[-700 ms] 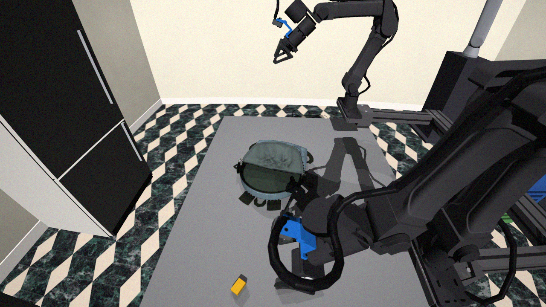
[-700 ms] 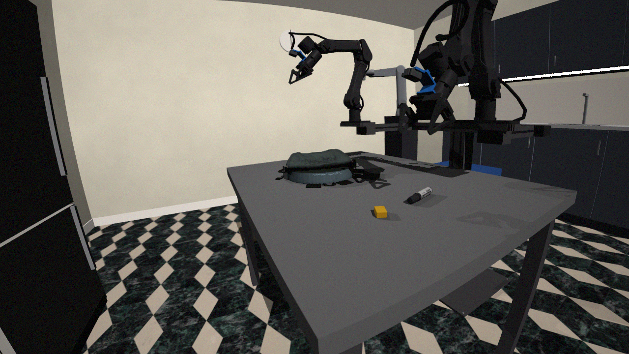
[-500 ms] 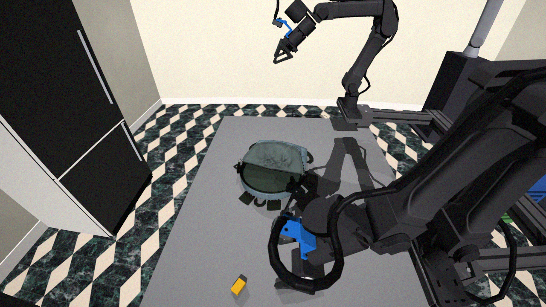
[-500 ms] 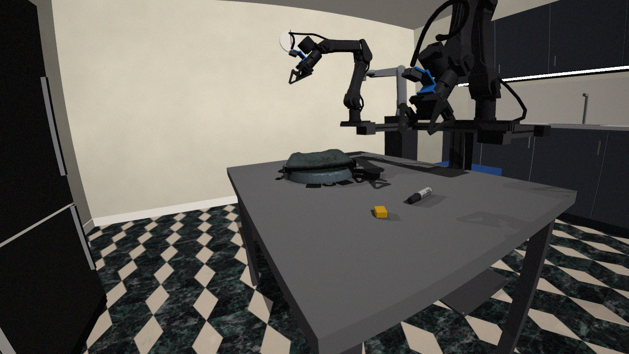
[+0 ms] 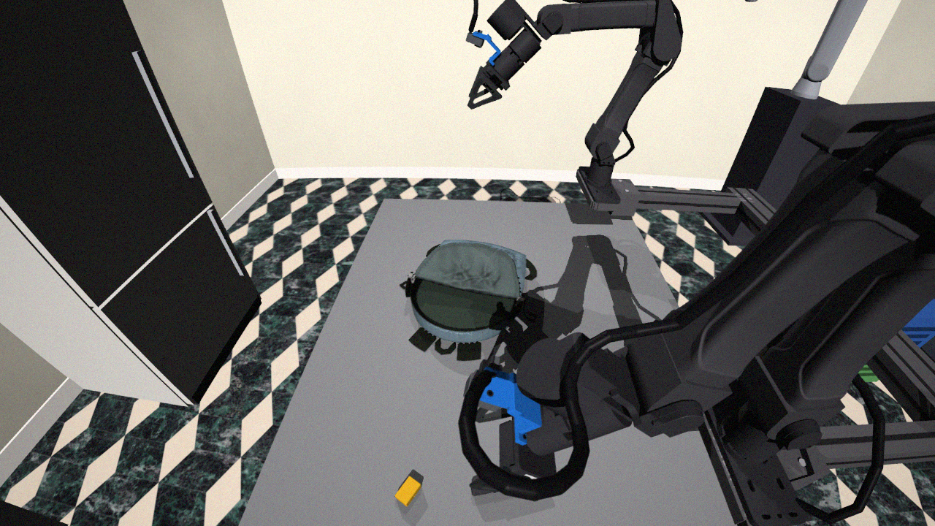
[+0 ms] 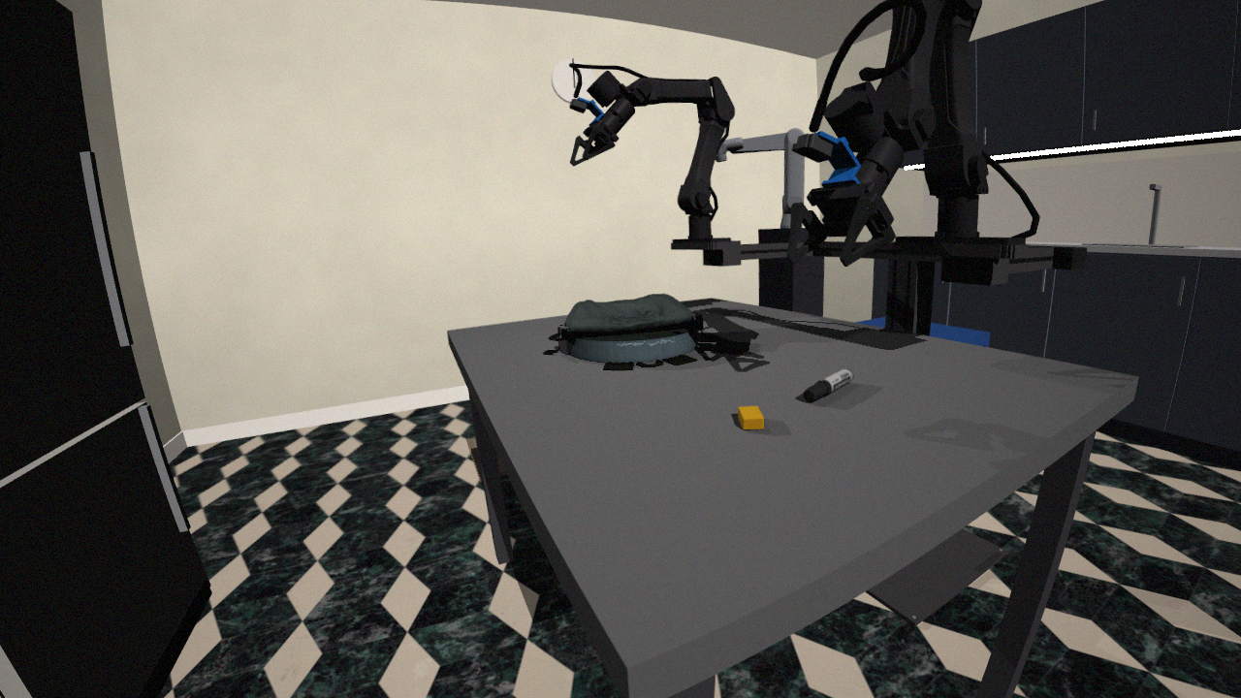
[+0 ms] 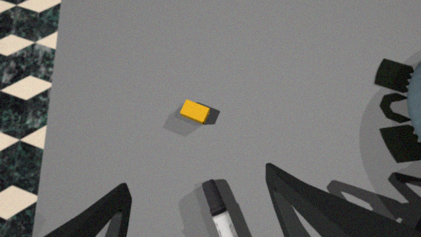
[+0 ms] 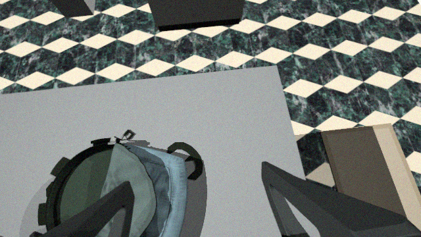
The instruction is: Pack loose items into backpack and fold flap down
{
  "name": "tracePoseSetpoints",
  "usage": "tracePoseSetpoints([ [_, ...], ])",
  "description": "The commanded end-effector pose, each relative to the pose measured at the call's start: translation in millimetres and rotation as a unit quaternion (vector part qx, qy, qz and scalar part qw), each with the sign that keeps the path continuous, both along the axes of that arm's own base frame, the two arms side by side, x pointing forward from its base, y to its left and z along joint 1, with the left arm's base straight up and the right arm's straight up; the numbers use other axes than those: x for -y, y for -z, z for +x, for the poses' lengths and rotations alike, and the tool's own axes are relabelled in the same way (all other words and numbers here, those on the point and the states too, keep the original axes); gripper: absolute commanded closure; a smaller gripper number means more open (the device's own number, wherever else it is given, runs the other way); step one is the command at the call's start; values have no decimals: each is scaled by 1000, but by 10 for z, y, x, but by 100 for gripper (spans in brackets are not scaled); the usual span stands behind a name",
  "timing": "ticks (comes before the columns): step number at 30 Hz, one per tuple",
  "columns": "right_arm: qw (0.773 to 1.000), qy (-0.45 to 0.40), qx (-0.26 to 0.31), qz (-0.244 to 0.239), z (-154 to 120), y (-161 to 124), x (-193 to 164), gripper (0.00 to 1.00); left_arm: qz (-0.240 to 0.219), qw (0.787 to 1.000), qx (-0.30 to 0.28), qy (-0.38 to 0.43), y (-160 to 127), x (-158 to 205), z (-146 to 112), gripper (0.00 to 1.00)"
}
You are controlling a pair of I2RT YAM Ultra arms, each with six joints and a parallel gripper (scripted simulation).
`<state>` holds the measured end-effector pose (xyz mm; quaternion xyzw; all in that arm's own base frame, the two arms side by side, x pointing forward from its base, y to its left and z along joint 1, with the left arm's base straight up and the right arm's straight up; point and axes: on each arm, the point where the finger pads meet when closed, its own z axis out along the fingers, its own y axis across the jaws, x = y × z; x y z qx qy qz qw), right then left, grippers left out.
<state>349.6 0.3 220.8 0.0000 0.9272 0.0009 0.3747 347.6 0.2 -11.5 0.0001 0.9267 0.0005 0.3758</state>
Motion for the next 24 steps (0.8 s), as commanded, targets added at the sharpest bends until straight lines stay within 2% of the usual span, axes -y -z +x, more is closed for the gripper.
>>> tracePoseSetpoints([
  [1, 1000, 0, 9, -1, 14, -59, 3, 10, 1, 1000, -15, 0, 90, -5, -84, 10],
  [2, 1000, 0, 9, -1, 14, -59, 3, 10, 0, 1000, 4, 0, -23, 0, 18, 10],
  [6, 1000, 0, 9, -1, 14, -59, 3, 10, 0, 1000, 4, 0, -23, 0, 14, 10],
  [7, 1000, 0, 9, -1, 14, -59, 3, 10, 1, 1000, -12, -12, 182, 29, -119, 51],
  [11, 1000, 0, 9, -1, 14, -59, 3, 10, 0, 998, -25, -58, 595, 73, -308, 51],
  [13, 1000, 0, 9, -1, 14, -59, 3, 10, 0, 998, -25, -58, 595, 73, -308, 51],
  [17, 1000, 0, 9, -1, 14, -59, 3, 10, 0, 994, -37, -104, 1007, 115, -493, 51],
  [18, 1000, 0, 9, -1, 14, -59, 3, 10, -7, 993, -20, -115, 1063, 166, -354, 51],
  [19, 1000, 0, 9, -1, 14, -59, 3, 10, -8, 992, -23, -127, 1174, 180, -401, 51],
  [24, 1000, 0, 9, -1, 14, -59, 3, 10, -8, 991, -24, -128, 1190, 174, -345, 51],
])
